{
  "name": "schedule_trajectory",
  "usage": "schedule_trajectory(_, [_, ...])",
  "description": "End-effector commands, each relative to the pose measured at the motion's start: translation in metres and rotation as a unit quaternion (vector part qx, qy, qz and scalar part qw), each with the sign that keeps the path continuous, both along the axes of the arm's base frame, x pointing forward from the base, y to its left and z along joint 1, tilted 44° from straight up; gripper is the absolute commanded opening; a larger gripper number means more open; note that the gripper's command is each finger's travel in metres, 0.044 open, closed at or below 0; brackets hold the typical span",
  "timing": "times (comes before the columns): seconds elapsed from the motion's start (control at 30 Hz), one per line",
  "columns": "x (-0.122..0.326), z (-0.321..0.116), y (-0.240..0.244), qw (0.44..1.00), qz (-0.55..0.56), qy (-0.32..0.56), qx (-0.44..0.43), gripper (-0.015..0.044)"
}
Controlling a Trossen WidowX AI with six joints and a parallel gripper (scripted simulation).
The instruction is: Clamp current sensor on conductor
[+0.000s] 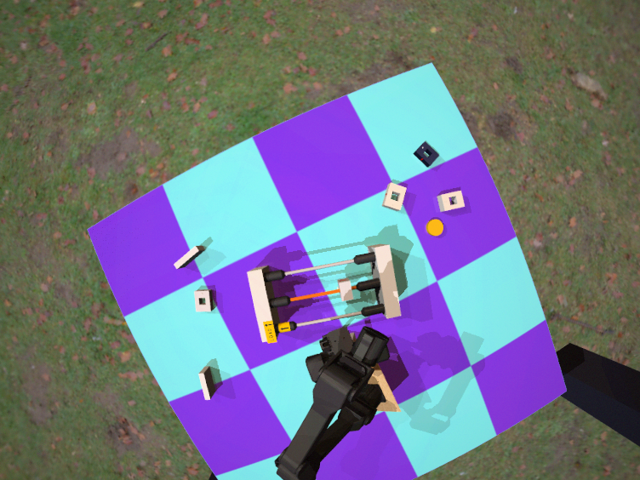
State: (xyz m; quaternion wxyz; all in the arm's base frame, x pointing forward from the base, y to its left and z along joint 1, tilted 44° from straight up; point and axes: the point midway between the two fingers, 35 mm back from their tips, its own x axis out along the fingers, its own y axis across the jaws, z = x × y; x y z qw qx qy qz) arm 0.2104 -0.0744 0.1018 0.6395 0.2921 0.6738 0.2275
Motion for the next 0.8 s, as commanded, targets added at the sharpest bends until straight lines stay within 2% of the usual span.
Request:
schedule_trajectory(0.0, [0.003,0.001,-0.002,0.999,-0.026,0.027,-0.002,0.0])
schedule_trajectory(0.37, [0.016,0.002,-0.001,0.977,-0.154,0.146,-0.005,0.0])
schedule_trajectory(0.77, [0.031,0.004,0.0,0.919,-0.288,0.27,-0.007,0.0])
